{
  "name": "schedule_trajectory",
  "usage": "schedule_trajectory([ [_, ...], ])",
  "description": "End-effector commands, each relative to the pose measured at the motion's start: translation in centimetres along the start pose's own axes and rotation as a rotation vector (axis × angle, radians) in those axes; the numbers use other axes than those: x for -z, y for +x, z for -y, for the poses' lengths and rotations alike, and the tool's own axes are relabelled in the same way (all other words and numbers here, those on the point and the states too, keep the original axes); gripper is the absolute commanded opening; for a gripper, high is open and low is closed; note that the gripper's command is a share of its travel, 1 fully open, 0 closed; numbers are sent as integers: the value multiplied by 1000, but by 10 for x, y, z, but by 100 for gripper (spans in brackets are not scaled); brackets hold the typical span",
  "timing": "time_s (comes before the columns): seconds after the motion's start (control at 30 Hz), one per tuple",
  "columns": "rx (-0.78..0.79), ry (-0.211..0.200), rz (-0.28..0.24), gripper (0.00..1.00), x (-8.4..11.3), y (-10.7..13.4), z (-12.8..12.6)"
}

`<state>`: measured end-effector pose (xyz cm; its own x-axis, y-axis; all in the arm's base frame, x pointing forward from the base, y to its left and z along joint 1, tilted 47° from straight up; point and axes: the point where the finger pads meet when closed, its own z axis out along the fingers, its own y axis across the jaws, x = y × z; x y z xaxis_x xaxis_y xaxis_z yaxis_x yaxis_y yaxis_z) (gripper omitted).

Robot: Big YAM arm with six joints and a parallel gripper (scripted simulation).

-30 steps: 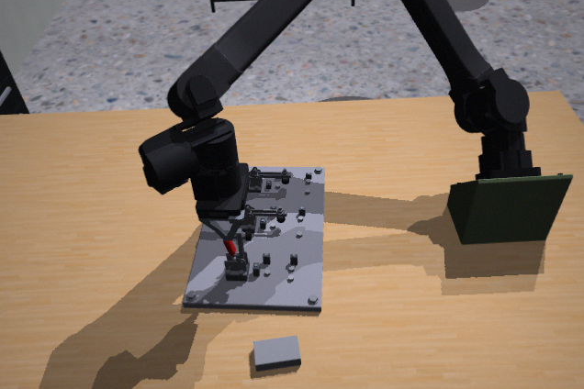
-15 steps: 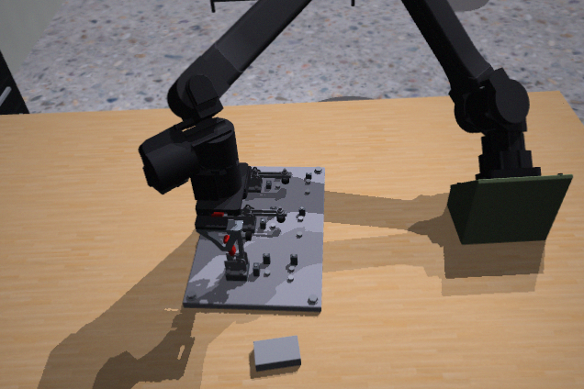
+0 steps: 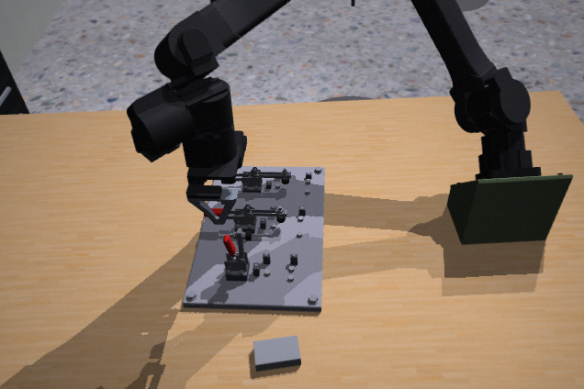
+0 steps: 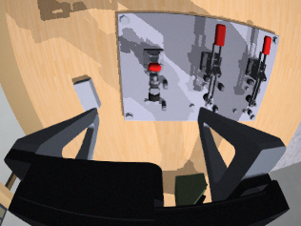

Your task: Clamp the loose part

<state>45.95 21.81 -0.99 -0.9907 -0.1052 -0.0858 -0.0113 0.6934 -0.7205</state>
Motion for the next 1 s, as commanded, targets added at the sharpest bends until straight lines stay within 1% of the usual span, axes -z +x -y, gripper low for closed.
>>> schedule_trajectory([
  [0.0,-58,-9,-8,92,13,-17,13],
  [0.1,-40,-15,17,92,30,-12,4],
  [0.13,-38,-16,20,92,32,-12,4],
  [0.27,-37,-10,11,92,27,-11,5],
  [0.37,-23,-5,12,92,26,-6,-2],
  [0.43,-12,3,4,92,21,-2,-8],
  [0.53,-22,0,4,92,22,-4,-5],
  [0.73,-8,6,0,92,19,8,-22],
  [0.97,-34,-20,21,92,24,13,-52],
])
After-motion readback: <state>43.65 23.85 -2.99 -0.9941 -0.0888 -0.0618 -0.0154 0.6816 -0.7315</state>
